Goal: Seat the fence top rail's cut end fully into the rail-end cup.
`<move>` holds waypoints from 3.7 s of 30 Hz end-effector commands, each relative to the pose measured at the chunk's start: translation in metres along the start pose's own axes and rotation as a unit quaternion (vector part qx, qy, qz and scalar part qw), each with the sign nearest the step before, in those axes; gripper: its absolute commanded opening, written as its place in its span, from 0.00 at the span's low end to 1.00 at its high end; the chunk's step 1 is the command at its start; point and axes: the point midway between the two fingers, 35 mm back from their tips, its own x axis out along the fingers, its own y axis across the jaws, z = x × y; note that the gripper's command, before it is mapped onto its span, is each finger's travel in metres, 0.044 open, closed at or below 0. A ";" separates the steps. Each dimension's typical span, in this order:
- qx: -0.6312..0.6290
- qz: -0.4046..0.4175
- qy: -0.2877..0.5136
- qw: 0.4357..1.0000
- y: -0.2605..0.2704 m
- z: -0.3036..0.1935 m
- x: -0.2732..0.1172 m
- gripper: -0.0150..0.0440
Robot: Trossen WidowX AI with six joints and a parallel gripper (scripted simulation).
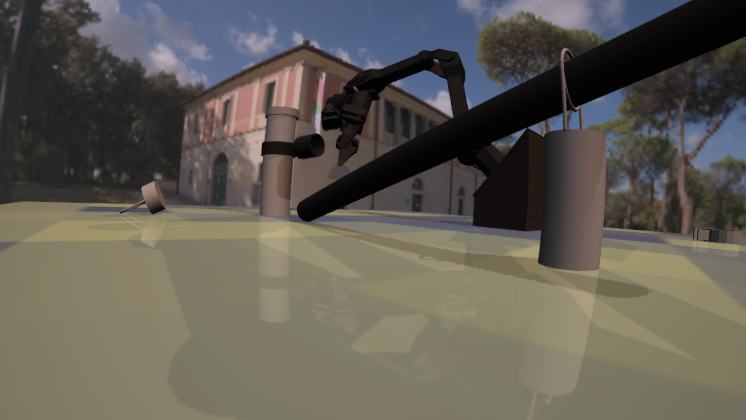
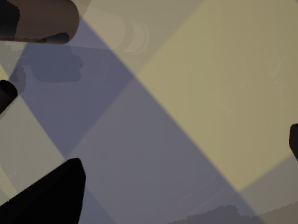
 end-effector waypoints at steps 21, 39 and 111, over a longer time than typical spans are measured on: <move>-0.074 0.083 0.052 0.992 0.260 0.043 0.058 1.00; -0.274 -0.066 -0.078 0.956 0.411 -0.018 0.049 1.00; -0.949 -0.013 -0.038 0.312 0.216 0.026 0.090 1.00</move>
